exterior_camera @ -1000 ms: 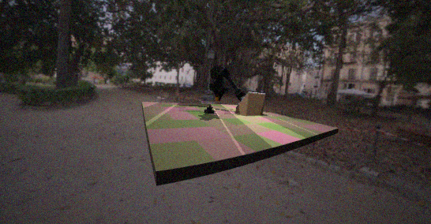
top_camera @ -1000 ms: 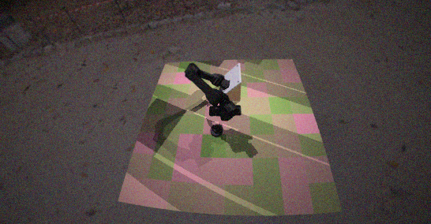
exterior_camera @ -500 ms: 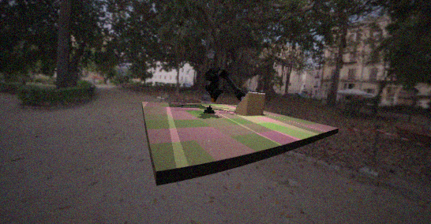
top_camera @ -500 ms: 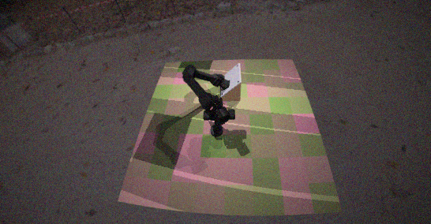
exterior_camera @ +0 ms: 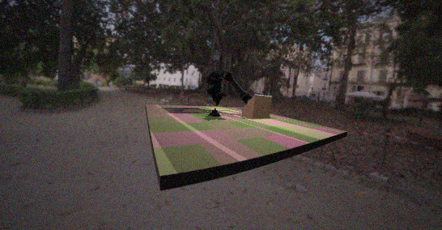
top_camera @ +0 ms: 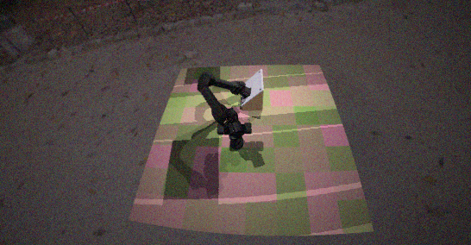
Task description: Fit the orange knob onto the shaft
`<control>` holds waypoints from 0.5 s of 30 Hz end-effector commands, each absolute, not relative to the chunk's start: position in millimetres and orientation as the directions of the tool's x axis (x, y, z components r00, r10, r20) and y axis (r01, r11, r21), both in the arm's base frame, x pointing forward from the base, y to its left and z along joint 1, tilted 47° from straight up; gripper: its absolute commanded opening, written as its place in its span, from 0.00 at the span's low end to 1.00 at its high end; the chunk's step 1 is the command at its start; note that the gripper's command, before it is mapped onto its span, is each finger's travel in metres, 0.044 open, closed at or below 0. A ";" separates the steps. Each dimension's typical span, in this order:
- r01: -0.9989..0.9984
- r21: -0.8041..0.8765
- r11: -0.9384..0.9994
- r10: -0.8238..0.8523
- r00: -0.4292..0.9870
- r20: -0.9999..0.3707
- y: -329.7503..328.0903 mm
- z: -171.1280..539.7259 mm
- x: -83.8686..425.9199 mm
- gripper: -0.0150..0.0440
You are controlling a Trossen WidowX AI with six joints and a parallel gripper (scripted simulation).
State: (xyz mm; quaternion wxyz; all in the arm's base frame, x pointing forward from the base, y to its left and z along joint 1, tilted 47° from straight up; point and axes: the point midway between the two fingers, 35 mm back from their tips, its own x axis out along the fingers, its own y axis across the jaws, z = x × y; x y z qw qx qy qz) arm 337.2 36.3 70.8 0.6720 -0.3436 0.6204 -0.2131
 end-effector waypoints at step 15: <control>-0.129 -0.727 0.674 -0.712 0.150 -0.686 24.0 58.5 343.0 0.25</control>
